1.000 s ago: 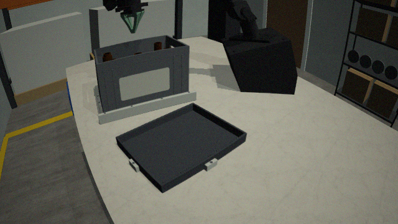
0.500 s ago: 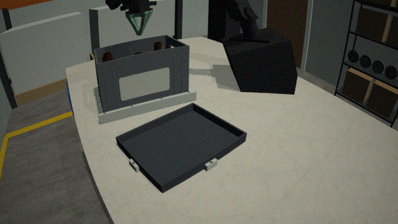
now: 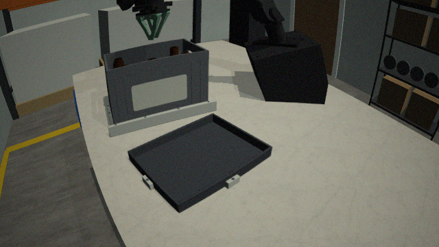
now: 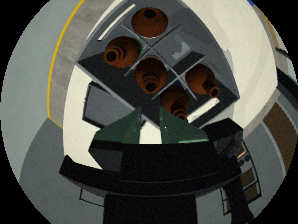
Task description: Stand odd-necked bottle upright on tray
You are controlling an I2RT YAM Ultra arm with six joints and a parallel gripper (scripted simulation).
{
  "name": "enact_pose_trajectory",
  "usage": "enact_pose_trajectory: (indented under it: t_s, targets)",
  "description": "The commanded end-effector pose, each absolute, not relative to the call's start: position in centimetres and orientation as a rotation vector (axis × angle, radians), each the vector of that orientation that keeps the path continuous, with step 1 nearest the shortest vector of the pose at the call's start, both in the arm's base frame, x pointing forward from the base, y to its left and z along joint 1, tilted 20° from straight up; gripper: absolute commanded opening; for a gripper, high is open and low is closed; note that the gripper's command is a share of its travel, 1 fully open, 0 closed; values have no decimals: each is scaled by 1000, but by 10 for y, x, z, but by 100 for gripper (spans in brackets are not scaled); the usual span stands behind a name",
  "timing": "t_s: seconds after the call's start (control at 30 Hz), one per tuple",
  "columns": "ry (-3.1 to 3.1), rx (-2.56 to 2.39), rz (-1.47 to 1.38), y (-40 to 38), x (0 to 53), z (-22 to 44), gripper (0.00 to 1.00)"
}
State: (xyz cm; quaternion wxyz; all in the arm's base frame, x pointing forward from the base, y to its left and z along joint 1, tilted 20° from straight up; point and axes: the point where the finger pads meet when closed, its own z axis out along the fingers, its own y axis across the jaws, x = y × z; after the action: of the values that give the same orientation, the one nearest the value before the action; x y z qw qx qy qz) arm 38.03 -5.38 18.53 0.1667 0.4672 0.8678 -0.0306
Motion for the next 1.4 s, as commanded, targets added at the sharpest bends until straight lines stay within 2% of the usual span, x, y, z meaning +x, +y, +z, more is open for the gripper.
enact_pose_trajectory:
  t_s: [0.0,1.37]
  targets:
    - [2397,1325,-70,-62,382,208,61]
    - [2417,1309,-73,-57,382,201,61]
